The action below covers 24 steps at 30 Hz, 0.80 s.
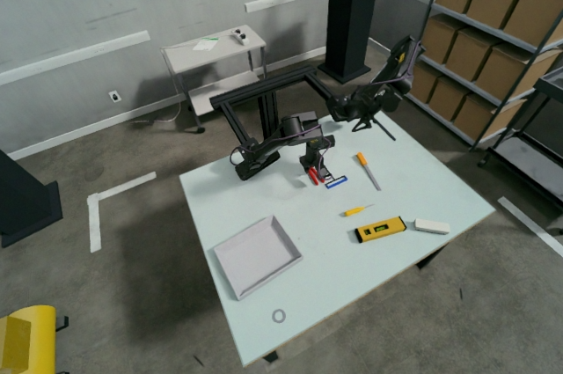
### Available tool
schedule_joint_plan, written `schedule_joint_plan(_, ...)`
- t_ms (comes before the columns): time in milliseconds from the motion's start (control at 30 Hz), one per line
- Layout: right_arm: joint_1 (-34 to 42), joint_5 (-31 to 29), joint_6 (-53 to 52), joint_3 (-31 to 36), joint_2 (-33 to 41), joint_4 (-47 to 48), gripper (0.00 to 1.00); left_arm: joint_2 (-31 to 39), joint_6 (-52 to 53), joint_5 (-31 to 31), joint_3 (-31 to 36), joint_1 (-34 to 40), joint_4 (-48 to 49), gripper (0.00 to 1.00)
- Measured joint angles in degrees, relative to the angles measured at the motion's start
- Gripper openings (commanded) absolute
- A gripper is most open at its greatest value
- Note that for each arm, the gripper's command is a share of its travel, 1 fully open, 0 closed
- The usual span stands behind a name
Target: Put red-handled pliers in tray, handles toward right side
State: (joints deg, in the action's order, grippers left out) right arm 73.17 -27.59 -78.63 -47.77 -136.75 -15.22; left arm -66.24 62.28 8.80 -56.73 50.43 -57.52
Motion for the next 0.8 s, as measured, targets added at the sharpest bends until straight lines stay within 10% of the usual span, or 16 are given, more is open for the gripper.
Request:
schedule_joint_plan(667,0.0,0.0,0.0,0.0,0.0,0.0,0.30,0.0,0.0,0.0,0.0,0.0,0.0,0.65)
schedule_joint_plan(767,0.0,0.0,0.0,0.0,0.0,-0.1,0.00,0.0,0.0,0.0,0.0,0.0,0.0,0.65)
schedule_joint_plan(800,0.1,0.0,-0.2,0.0,0.0,-0.2,0.11,0.0,0.0,0.0,0.0,0.0,0.0,0.65)
